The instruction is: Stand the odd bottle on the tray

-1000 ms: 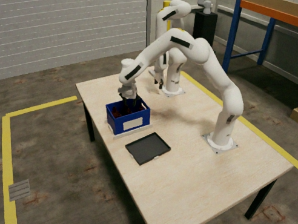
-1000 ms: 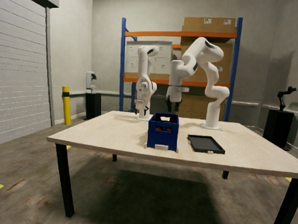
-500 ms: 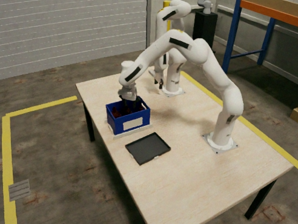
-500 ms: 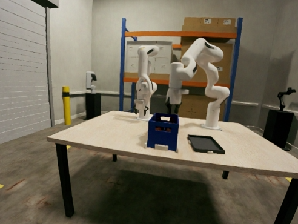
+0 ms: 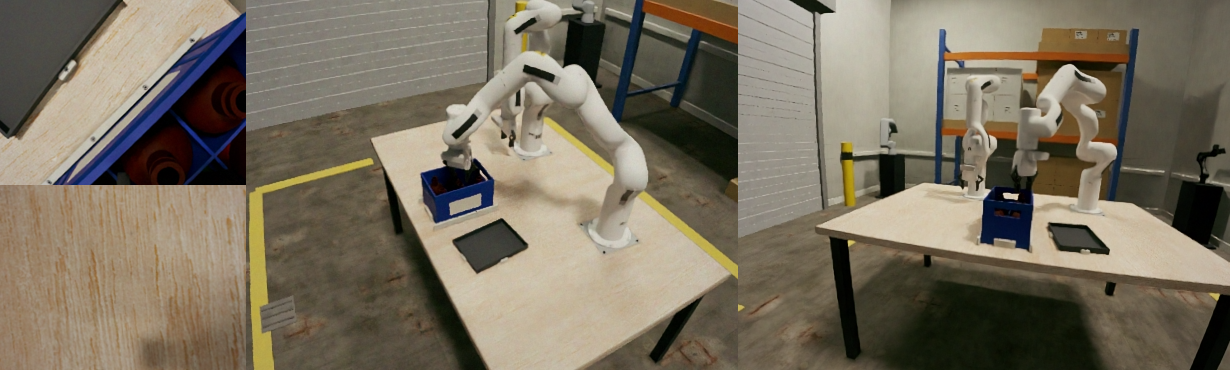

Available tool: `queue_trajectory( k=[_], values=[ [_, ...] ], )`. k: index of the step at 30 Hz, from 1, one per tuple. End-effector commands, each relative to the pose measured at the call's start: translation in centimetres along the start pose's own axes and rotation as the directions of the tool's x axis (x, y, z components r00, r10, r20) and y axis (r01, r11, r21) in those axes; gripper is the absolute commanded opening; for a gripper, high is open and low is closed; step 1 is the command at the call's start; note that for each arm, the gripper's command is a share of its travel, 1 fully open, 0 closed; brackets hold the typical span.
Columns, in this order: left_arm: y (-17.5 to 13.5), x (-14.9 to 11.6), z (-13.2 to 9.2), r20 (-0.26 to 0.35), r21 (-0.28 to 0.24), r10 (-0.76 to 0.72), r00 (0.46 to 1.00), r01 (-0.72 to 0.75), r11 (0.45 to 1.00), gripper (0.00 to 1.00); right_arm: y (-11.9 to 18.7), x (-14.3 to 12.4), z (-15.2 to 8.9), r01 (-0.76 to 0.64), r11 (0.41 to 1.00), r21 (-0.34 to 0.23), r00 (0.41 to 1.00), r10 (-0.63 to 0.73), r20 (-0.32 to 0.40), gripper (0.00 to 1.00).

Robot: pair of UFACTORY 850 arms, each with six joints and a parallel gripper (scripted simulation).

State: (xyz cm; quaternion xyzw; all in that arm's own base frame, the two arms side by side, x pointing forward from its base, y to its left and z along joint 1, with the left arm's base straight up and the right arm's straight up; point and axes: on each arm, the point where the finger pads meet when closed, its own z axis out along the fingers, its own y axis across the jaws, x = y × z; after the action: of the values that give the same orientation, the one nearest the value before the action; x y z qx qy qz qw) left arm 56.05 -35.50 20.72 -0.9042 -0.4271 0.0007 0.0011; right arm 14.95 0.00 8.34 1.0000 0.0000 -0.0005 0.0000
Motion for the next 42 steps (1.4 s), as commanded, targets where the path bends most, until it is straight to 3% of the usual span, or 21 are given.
queue_trajectory(
  k=[1,42],
  values=[
    [0.09,0.01,0.30,0.000,-0.003,0.000,1.000,0.000,1.000,0.66,0.00,0.05,-0.01,0.000,1.000,0.000,1.000,0.000,-0.001,1.00],
    [0.18,0.02,0.77,0.000,-0.003,0.000,1.000,0.000,1.000,0.66,0.00,0.05,-0.01,0.000,1.000,0.000,1.000,0.000,-0.001,1.00]
  ],
)
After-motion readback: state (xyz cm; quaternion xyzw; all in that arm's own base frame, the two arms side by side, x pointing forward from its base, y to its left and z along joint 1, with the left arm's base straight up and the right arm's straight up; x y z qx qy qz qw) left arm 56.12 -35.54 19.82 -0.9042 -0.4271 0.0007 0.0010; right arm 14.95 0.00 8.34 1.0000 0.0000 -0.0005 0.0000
